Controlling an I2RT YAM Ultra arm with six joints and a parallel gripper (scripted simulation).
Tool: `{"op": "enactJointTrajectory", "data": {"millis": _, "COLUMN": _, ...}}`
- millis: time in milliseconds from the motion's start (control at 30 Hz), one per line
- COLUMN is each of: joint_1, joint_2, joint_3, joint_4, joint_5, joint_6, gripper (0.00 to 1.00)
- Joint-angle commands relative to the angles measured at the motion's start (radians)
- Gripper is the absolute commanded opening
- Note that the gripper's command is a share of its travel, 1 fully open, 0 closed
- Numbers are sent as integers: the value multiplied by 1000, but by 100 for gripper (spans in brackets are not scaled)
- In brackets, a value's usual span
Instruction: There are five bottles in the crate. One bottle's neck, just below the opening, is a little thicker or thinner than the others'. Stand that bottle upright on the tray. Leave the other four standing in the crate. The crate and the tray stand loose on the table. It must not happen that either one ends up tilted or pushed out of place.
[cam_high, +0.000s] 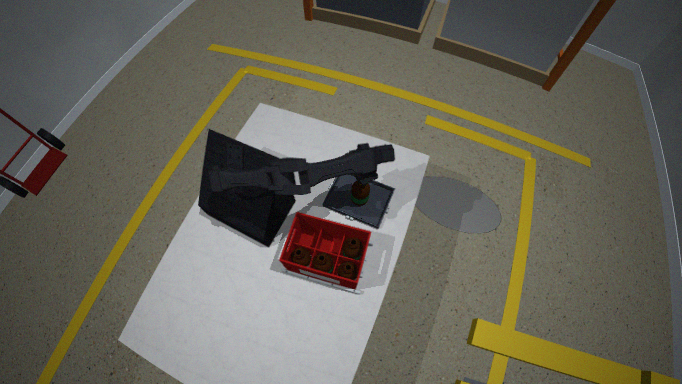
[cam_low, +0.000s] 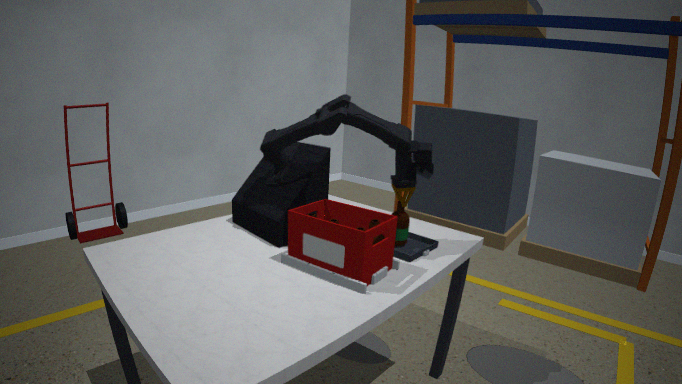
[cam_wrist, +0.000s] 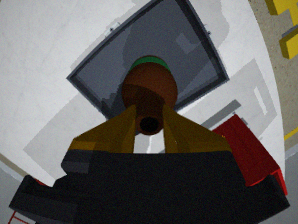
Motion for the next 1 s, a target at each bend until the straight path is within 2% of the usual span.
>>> {"op": "enactJointTrajectory", "data": {"millis": 0, "joint_1": 22, "joint_2": -25, "joint_3": -8, "joint_4": 19, "joint_5": -3, "joint_6": -4, "gripper": 0}}
{"op": "enactJointTrajectory", "data": {"millis": 33, "joint_1": 22, "joint_2": -25, "joint_3": -8, "joint_4": 19, "joint_5": -3, "joint_6": -4, "gripper": 0}}
{"op": "enactJointTrajectory", "data": {"millis": 67, "joint_1": 22, "joint_2": -25, "joint_3": -8, "joint_4": 19, "joint_5": -3, "joint_6": -4, "gripper": 100}}
{"op": "enactJointTrajectory", "data": {"millis": 967, "joint_1": 22, "joint_2": -25, "joint_3": -8, "joint_4": 19, "joint_5": -3, "joint_6": -4, "gripper": 100}}
